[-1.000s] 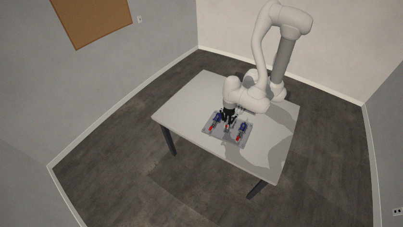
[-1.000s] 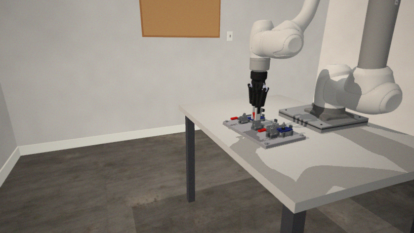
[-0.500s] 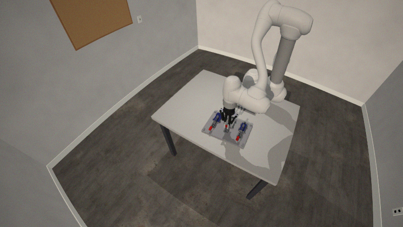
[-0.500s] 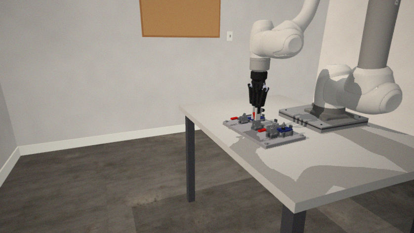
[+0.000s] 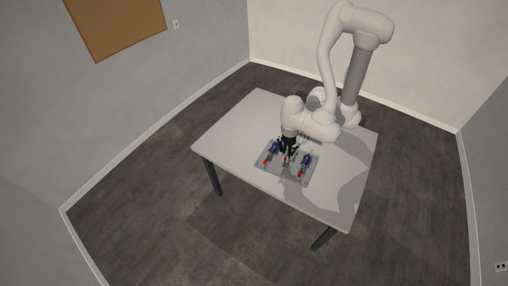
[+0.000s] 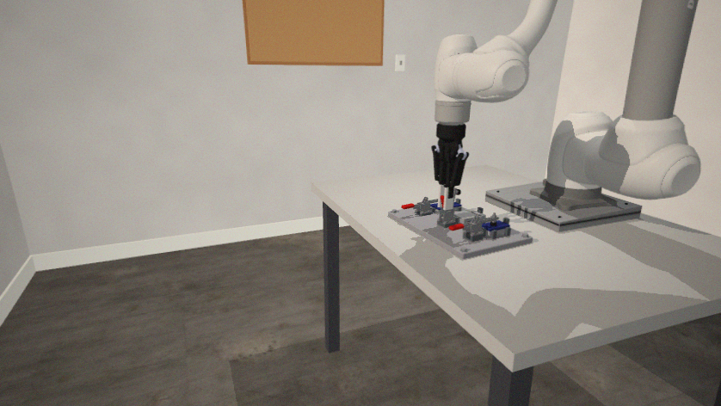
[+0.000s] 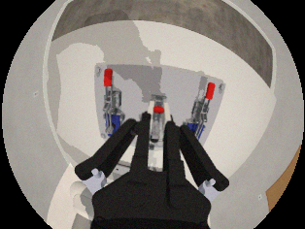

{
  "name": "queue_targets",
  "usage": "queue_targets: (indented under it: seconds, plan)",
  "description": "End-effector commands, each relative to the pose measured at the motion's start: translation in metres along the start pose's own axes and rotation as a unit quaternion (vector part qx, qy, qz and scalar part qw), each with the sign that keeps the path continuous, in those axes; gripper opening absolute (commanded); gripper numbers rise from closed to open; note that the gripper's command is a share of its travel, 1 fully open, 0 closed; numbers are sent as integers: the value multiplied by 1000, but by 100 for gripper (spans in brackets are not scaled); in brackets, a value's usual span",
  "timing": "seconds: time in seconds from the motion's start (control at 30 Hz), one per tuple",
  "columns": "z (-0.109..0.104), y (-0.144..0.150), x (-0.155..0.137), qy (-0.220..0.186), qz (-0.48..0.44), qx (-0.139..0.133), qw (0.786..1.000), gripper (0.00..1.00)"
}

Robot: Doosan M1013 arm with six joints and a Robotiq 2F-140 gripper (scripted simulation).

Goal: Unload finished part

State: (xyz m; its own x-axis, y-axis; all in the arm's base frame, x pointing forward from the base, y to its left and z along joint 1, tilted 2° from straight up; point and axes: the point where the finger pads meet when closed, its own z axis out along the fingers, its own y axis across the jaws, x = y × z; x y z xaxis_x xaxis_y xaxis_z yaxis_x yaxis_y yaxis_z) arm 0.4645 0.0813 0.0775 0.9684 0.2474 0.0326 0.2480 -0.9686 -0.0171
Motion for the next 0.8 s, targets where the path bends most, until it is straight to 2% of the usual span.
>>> queue_targets:
  seconds: [0.0,0.77]
  plan:
    - [-1,-1,-4,-2,-2,1,1000,11]
    - [0,-1,-8,-2,-2,1,1000,11]
